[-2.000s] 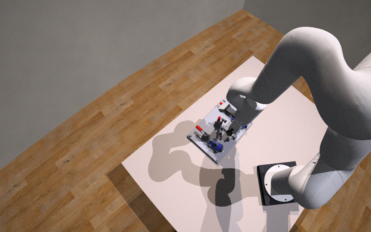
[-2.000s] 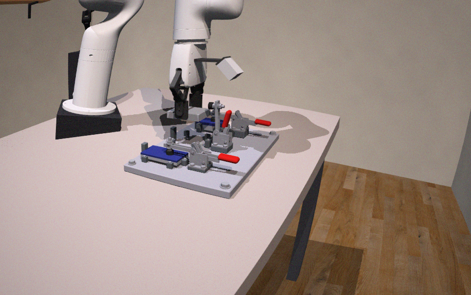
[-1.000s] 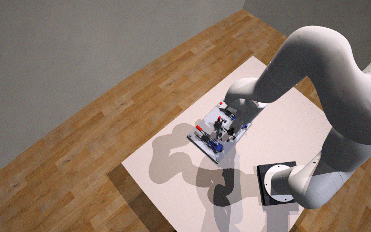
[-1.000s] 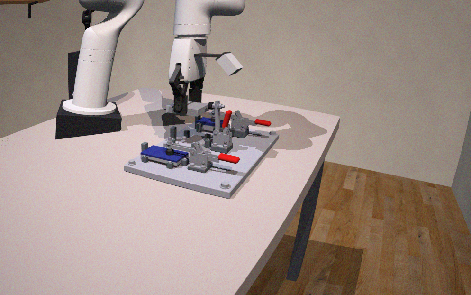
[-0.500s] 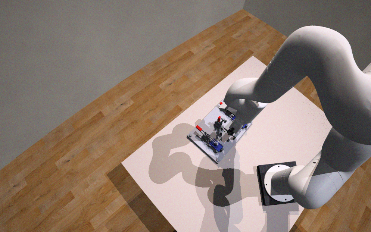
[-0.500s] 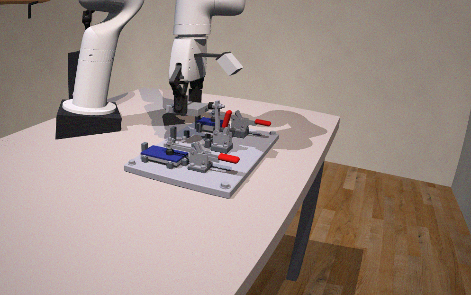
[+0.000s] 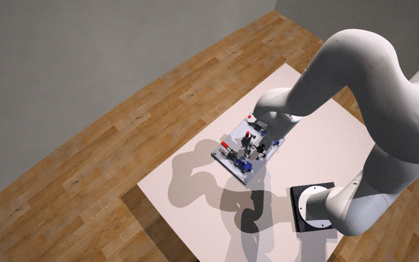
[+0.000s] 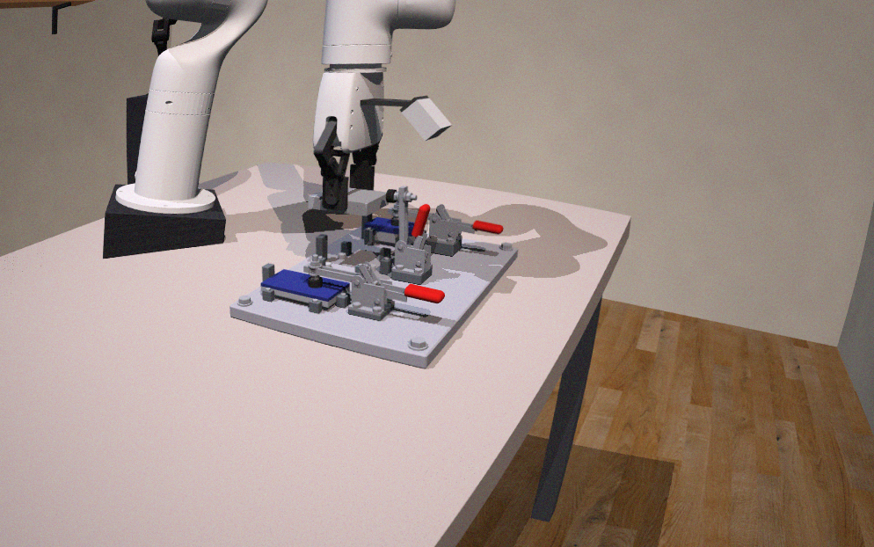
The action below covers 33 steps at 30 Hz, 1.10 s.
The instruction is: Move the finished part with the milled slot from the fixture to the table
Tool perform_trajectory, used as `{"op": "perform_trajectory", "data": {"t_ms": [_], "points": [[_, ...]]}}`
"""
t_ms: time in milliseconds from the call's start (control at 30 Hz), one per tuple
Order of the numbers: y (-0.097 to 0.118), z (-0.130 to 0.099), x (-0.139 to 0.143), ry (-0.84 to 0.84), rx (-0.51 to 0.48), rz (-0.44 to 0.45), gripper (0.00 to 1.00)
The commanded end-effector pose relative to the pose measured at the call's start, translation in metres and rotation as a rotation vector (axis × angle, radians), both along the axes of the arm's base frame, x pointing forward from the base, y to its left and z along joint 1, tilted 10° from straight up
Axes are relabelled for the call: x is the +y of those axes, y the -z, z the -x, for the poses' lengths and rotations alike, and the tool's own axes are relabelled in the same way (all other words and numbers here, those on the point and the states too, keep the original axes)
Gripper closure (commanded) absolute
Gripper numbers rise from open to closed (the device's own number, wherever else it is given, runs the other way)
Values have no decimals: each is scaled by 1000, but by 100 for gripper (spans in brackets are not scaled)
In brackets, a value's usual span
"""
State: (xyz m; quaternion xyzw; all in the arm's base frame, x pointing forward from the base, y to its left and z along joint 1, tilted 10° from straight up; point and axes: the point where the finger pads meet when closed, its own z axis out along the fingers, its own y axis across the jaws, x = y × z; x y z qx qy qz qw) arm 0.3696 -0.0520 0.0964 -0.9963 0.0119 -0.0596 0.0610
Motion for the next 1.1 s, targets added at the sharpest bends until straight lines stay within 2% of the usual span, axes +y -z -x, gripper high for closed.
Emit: {"op": "perform_trajectory", "data": {"t_ms": [0, 500, 1000, 1067], "points": [[0, -1, 0, 0, -1, 0, 100], [-2, -1, 10, 0, -1, 0, 100], [-9, -2, 70, 0, -1, 0, 100], [-9, -2, 70, 0, -1, 0, 100]]}}
